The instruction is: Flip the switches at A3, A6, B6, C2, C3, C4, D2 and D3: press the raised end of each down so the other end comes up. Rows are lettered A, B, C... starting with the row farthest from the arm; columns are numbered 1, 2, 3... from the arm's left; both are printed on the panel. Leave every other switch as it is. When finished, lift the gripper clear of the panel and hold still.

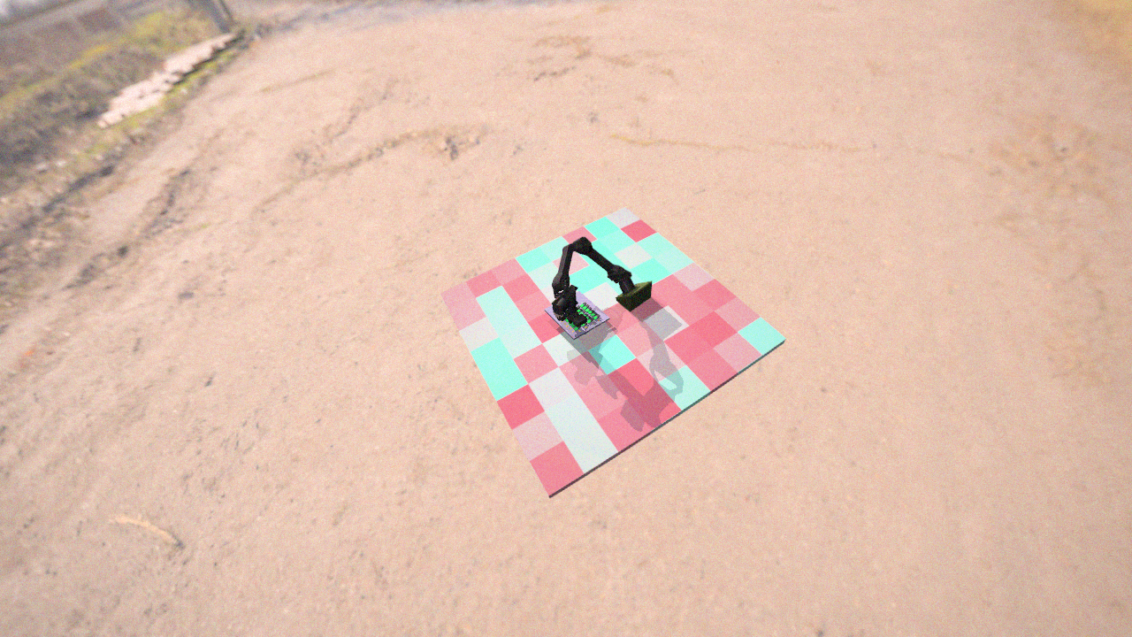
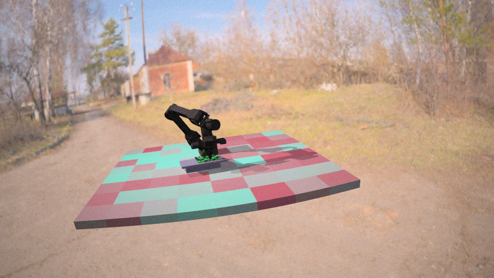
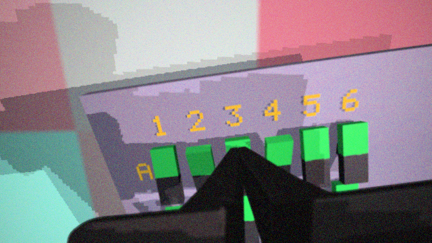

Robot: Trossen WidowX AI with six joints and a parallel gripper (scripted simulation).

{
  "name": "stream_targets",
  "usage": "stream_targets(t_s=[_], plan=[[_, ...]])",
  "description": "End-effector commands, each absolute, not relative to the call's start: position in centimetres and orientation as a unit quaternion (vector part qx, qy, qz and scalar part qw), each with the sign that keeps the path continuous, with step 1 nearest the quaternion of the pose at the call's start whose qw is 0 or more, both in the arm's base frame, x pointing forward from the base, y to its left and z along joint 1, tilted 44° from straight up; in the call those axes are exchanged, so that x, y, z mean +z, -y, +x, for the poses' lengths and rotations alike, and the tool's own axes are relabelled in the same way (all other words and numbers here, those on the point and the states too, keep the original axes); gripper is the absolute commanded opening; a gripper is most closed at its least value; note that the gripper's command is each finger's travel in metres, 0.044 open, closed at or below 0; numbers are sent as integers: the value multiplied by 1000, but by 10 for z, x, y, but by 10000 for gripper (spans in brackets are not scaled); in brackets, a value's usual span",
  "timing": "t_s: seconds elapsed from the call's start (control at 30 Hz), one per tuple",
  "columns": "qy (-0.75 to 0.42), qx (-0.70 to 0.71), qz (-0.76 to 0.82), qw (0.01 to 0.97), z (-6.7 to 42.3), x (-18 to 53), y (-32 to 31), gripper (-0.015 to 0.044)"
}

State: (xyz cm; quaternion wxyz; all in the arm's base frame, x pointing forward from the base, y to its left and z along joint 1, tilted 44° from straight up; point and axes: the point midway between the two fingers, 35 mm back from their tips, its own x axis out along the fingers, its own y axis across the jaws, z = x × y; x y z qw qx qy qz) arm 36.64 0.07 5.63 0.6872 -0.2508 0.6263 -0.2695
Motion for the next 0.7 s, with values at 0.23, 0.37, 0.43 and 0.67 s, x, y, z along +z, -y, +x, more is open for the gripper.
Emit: stream_targets(t_s=[0.23, 0.37, 0.43, 0.67], plan=[[-618, -265, -256, 695, 359, 102, -45, 0], [-618, -265, -256, 694, 353, 119, -27, 0], [-618, -265, -257, 694, 342, 137, -6, 0], [-618, -266, -257, 694, 338, 144, 2, 0]])
